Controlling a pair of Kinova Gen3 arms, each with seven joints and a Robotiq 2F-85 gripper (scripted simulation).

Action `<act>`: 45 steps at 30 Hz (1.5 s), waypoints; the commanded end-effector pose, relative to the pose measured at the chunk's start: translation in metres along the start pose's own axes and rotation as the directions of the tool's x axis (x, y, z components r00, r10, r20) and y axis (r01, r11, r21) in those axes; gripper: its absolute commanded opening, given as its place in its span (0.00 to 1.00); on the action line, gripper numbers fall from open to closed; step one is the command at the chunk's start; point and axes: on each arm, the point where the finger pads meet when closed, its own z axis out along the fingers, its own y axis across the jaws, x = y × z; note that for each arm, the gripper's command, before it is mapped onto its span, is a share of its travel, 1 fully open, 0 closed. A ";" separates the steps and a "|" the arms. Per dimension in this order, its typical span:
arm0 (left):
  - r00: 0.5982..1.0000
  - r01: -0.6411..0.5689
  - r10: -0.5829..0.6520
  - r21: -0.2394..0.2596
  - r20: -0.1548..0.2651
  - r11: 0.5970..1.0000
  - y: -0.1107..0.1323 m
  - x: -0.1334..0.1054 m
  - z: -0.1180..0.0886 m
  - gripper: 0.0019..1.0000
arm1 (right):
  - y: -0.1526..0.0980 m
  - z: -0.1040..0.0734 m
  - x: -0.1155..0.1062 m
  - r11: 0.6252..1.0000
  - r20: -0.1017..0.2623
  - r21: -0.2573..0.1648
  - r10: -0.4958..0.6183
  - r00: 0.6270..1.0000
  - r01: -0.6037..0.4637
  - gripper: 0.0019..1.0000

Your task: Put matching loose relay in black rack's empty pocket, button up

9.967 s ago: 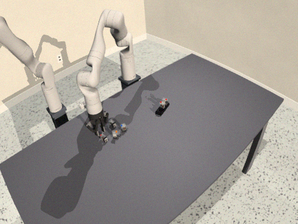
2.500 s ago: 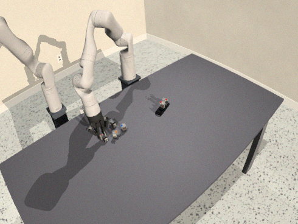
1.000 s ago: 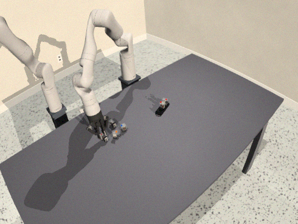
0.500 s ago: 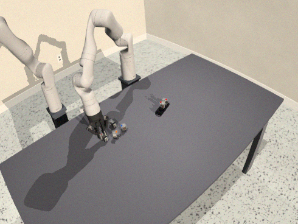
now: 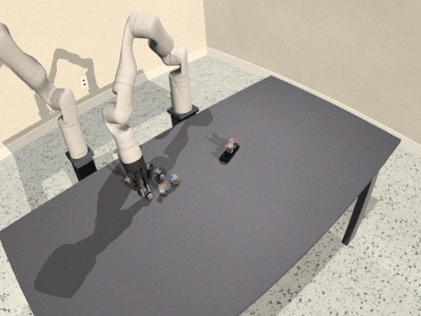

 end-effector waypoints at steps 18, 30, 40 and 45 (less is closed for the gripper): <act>1.000 0.001 -0.001 -0.002 0.001 1.000 0.000 -0.004 -0.018 0.28 | -0.003 0.001 -0.001 1.000 0.007 0.000 0.015 1.000 -0.015 1.00; 1.000 0.001 -0.001 -0.001 0.000 1.000 0.000 -0.011 -0.049 0.28 | -0.003 0.001 -0.001 1.000 0.007 0.000 0.015 1.000 -0.015 1.00; 1.000 0.000 0.000 0.003 0.002 1.000 -0.002 -0.014 -0.061 0.28 | -0.003 0.001 -0.001 1.000 0.007 0.000 0.015 1.000 -0.015 1.00; 1.000 0.000 0.000 0.003 0.002 1.000 -0.002 -0.014 -0.061 0.28 | -0.003 0.001 -0.001 1.000 0.007 0.000 0.015 1.000 -0.015 1.00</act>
